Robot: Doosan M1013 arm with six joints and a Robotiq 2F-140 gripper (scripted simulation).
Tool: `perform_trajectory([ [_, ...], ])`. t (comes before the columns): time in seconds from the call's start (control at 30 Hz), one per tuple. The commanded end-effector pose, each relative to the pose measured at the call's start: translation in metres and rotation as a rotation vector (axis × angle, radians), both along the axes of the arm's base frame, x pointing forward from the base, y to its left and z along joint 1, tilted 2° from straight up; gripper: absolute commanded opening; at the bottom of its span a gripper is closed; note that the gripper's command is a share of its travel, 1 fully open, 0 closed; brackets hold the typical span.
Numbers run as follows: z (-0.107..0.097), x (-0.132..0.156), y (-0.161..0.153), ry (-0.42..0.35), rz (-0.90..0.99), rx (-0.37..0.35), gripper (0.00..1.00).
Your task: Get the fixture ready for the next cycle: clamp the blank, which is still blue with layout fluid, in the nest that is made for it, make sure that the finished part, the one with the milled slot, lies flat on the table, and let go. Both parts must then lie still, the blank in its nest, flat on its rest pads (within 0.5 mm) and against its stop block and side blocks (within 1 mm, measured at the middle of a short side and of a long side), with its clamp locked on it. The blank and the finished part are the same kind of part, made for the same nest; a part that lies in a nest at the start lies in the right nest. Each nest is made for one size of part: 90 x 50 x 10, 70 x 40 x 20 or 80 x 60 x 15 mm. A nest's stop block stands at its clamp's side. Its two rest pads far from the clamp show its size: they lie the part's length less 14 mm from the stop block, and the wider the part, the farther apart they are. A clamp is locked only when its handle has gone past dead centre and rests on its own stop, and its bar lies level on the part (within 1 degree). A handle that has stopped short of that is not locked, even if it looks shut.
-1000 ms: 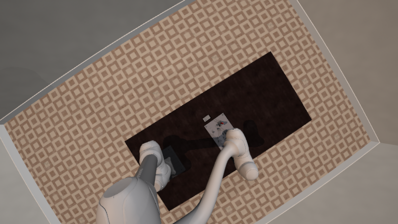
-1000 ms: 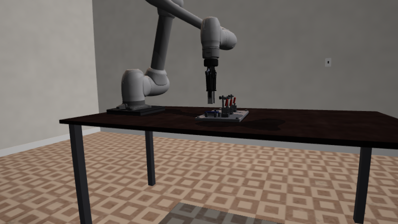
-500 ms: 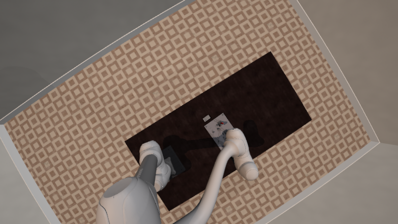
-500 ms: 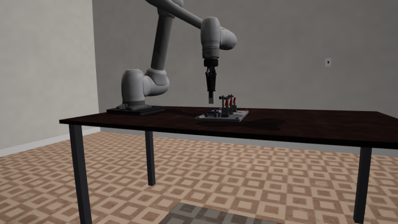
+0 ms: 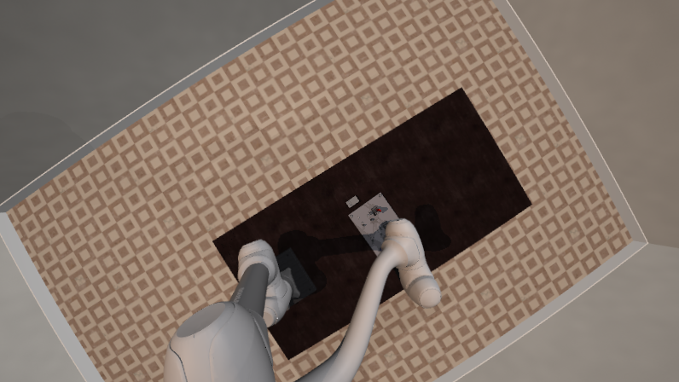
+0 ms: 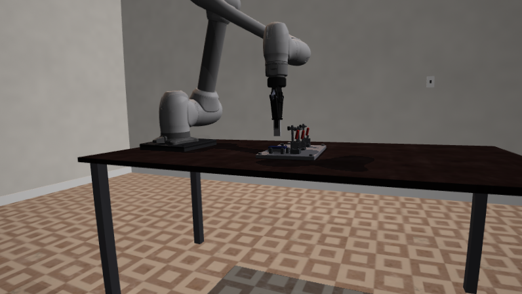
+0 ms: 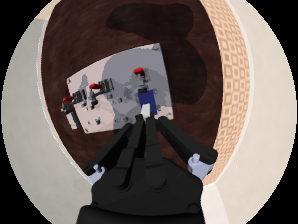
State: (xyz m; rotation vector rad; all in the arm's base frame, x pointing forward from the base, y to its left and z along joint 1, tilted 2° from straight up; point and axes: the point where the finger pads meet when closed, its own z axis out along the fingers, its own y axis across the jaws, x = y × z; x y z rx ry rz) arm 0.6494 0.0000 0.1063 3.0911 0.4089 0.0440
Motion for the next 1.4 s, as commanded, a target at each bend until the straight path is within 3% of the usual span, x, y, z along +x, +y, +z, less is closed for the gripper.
perform_trajectory([
  [0.0, 0.000, 0.000, 0.000, 0.000, 0.000, 0.000, 0.00],
  [0.93, -0.021, -0.001, -0.001, 0.000, 0.000, 0.000, 0.00],
  [1.37, -0.023, -0.049, -0.014, 0.000, 0.000, 0.000, 0.00],
])
